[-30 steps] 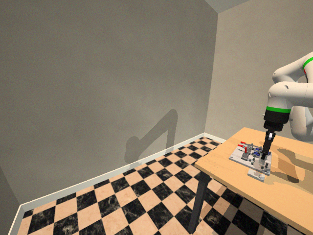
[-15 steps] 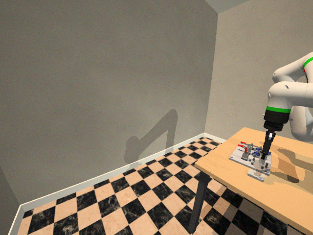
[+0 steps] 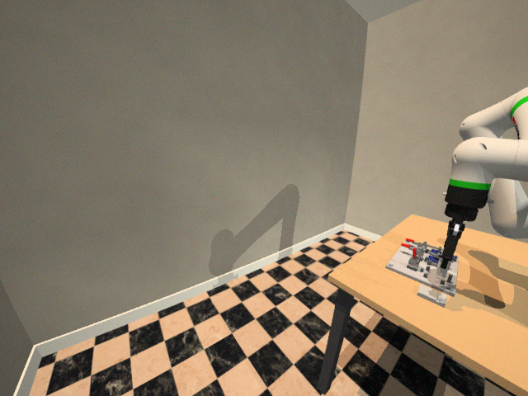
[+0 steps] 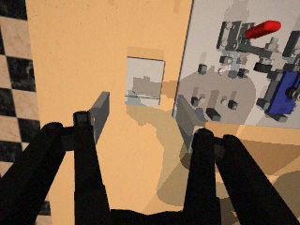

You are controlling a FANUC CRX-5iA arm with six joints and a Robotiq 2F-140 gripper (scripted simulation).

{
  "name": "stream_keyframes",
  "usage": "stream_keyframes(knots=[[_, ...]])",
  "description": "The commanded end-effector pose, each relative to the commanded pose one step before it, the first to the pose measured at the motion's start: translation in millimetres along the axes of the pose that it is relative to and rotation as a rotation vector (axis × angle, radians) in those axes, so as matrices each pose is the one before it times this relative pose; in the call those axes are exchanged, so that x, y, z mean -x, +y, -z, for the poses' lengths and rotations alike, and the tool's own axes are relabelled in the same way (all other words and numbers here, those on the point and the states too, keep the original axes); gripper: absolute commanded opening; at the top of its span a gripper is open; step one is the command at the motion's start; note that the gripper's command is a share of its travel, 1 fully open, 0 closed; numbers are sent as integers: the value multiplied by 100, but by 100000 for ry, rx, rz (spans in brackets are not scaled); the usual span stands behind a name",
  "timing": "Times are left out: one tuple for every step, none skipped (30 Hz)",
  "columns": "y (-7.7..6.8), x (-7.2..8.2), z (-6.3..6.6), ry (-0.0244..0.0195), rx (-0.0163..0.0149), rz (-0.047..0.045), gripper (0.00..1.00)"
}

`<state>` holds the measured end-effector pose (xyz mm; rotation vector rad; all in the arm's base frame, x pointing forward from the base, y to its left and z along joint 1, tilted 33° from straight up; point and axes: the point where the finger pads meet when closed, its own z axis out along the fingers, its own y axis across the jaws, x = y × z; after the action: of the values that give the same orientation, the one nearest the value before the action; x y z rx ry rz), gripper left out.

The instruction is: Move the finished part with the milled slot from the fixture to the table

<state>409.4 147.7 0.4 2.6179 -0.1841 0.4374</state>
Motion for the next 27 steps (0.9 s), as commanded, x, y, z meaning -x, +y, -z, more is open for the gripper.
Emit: stream_keyframes(knots=[[-17,-6,18,22,-33,-1,54],[0,0,0,0,0,0,54],[0,0,0,0,0,0,54],[0,0,0,0,0,0,54],[0,0,0,0,0,0,54],[0,0,0,0,0,0,54],[0,0,0,0,0,0,54],[0,0,1,0,0,0,54],[0,0,6,0,0,0,54],[0,0,14,0,0,0,54],[0,0,27,0,0,0,54],[0,0,42,0,0,0,54],[0,0,60,0,0,0,54],[0,0,79,0,0,0,54],[0,0,100,0,0,0,54],[0,0,0,0,0,0,54],[0,0,0,0,0,0,54],[0,1,122,-1,0,1,54],[0,0,144,1,0,0,54],[0,0,166,1,0,0,54],[0,1,188,-1,-1,1,54],[0,-1,209,1,0,-1,54],[0,0,229,-1,0,0,54],[0,0,248,0,0,0,54],[0,0,265,-1,0,0,54],[0,0,280,1,0,-1,54],[0,1,294,-1,-1,1,54]])
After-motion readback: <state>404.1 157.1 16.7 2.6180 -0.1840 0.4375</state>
